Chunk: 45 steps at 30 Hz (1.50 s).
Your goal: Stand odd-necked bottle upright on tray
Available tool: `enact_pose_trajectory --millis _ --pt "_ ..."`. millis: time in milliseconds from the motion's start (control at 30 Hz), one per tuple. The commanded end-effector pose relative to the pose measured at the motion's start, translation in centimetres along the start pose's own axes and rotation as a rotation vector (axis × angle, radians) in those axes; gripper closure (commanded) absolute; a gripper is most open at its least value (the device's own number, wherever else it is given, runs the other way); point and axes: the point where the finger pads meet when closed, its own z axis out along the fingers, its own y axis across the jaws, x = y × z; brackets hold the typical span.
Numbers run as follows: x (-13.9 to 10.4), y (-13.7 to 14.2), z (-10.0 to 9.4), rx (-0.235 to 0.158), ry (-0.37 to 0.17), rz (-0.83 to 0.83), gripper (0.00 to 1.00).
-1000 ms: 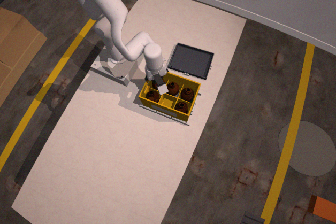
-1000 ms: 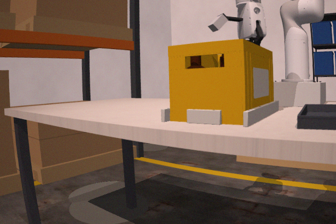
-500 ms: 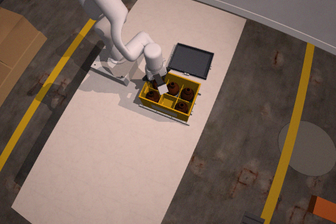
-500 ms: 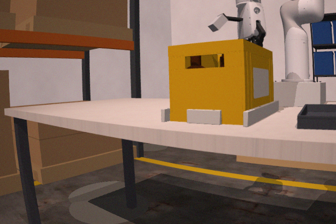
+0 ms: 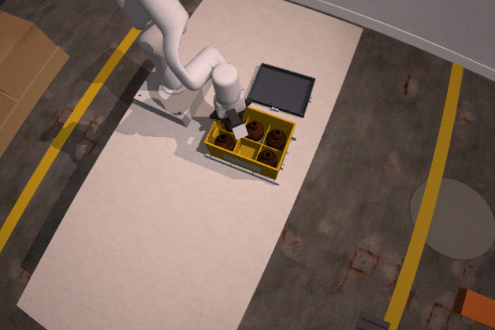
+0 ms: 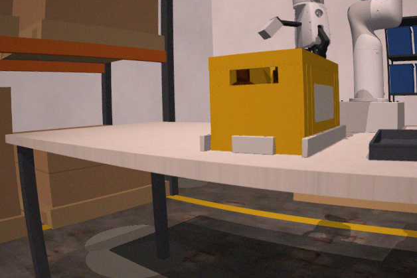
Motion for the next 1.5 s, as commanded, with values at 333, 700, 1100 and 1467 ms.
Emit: enact_pose_trajectory --millis 333,700,1100,1467 --pt "0.1 0.0 -0.2 0.002 0.003 0.000 0.35" --pt "0.1 0.0 -2.3 0.002 0.003 0.000 0.35" --pt "0.2 0.1 -5.7 0.002 0.003 0.000 0.35" --pt "0.2 0.1 -8.0 0.002 0.003 0.000 0.35"
